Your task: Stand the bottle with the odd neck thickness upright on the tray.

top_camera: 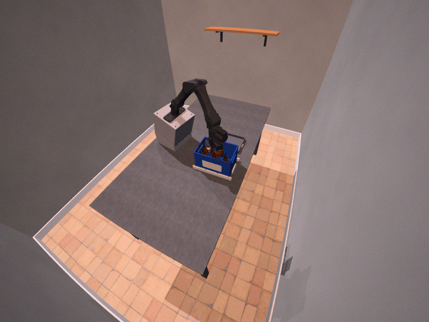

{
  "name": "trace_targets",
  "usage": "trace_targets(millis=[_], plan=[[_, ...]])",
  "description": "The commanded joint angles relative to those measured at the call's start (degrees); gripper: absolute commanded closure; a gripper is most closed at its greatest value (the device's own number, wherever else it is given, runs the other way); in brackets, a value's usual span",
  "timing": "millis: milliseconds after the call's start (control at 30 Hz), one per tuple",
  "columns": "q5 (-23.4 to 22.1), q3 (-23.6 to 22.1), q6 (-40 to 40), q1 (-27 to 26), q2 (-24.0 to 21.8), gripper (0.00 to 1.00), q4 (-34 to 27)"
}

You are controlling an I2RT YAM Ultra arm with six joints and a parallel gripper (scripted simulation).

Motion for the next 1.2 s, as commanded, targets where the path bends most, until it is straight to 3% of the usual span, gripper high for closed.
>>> trace_targets(millis=[0,300,1167], plan=[[0.5,-0.4,0.2,0.4,-1.6,0.39,1.1],[0.5,1.6,0.3,0.6,-0.4,0.39,1.0],[0.5,1.8,0.3,0.7,0.2,0.39,0.6]])
